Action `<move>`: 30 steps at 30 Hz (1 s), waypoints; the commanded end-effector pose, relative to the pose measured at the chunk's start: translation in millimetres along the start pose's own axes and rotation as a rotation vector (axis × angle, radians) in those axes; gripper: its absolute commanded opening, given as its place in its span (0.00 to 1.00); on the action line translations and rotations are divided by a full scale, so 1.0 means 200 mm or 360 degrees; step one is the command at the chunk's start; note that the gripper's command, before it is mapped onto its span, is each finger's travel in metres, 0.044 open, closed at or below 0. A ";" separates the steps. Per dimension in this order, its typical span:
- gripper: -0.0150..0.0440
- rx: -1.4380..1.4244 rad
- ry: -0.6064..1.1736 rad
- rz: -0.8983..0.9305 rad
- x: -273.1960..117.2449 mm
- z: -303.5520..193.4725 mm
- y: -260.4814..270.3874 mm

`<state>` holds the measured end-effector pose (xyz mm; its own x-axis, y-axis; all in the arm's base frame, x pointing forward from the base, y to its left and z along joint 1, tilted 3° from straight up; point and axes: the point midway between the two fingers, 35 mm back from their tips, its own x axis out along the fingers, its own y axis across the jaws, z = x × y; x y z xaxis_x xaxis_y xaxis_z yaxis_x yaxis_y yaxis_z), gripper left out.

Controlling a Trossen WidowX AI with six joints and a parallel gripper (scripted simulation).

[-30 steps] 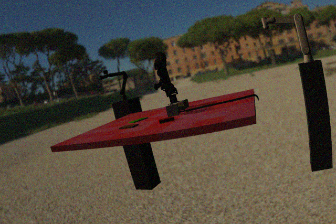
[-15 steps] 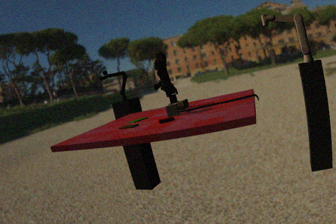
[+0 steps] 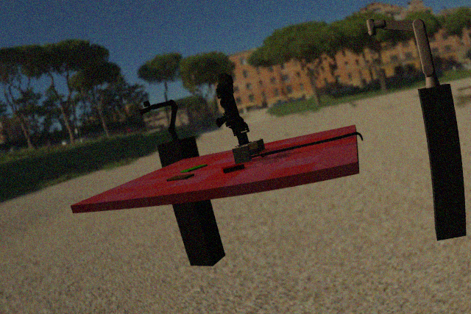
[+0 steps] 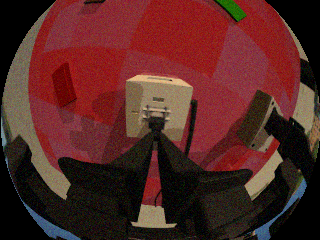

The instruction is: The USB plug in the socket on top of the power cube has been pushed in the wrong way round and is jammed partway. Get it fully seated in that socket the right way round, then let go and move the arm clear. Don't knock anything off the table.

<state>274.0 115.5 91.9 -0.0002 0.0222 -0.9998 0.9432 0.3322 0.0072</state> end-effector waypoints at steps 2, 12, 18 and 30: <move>0.25 -0.0009 0.0005 0.0000 0.01 0.00 0.00; 0.25 -0.0009 0.0005 0.0000 0.01 0.00 0.00; 0.25 -0.0009 0.0005 0.0000 0.02 0.00 0.00; 0.25 -0.0009 0.0005 0.0000 0.02 0.00 0.00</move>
<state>274.1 115.3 88.3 -0.0002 0.0222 -0.9998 0.9432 0.3322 0.0072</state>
